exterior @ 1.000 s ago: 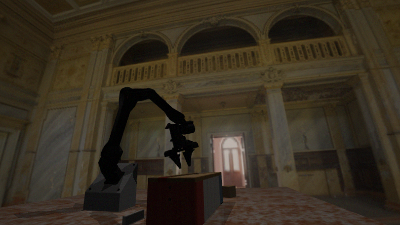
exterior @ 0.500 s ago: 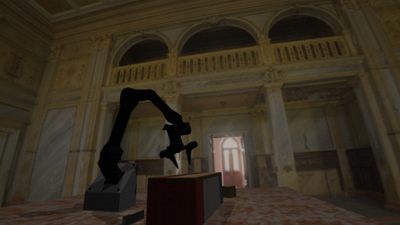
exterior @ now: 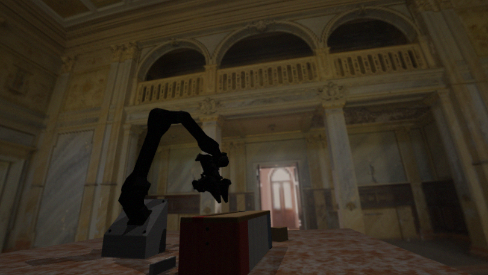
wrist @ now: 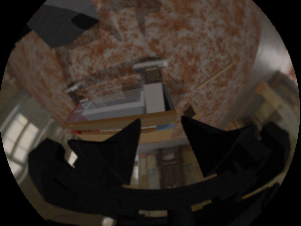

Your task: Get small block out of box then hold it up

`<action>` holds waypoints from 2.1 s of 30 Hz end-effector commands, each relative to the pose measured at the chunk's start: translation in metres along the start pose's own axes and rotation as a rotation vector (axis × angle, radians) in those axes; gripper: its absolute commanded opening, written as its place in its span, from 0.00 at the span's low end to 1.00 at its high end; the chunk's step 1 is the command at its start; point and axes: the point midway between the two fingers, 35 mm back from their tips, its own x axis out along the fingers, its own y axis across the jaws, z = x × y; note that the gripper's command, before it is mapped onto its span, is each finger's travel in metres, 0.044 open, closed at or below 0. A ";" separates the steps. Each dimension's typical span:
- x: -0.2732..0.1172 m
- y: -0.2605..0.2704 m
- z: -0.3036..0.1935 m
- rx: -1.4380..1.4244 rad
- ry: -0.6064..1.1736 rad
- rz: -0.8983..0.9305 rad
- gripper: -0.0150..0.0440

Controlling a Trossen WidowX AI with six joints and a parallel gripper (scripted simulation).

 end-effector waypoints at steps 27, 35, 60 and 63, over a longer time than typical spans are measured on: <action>0.102 0.005 0.039 -0.065 0.013 0.013 0.74; 0.114 0.005 0.044 -0.065 0.013 0.013 0.74; 0.144 0.008 0.061 -0.066 0.014 0.017 0.65; 0.144 0.008 0.061 -0.066 0.014 0.017 0.51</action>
